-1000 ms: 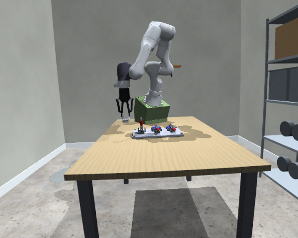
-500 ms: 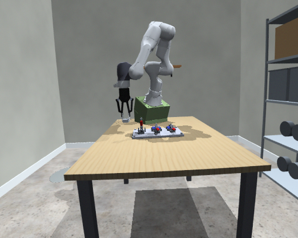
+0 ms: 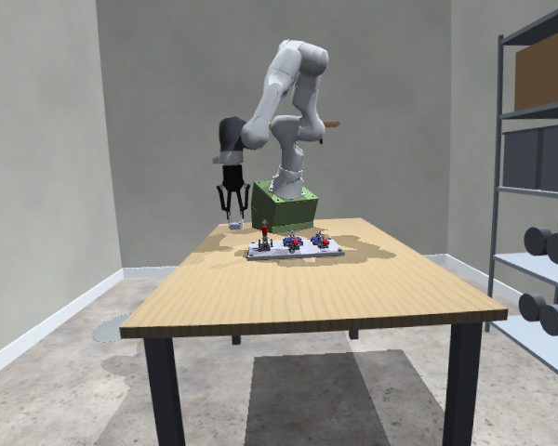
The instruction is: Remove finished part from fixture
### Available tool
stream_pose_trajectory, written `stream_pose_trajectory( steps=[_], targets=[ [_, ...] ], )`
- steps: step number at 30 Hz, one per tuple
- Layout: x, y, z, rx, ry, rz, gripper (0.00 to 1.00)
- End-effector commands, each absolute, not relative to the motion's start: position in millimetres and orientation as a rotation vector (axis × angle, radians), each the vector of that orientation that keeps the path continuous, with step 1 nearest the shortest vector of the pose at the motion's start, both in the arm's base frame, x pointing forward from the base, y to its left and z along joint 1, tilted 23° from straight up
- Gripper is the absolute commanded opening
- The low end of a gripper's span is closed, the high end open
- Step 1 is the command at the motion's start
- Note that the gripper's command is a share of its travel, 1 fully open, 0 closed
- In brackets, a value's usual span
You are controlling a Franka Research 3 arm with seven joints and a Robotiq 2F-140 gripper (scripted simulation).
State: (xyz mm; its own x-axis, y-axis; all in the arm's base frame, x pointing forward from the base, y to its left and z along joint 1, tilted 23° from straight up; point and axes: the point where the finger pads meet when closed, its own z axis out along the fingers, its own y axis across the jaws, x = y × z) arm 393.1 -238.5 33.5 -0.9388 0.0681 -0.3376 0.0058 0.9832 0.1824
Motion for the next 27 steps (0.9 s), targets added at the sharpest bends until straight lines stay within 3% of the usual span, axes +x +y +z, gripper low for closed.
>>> stream_pose_trajectory(
  steps=[1,27],
  targets=[
    [393.6,-240.1,34.3,0.051,2.776,0.253,0.00],
    [396.8,-238.8,26.1,0.040,2.776,0.251,0.00]
  ],
)
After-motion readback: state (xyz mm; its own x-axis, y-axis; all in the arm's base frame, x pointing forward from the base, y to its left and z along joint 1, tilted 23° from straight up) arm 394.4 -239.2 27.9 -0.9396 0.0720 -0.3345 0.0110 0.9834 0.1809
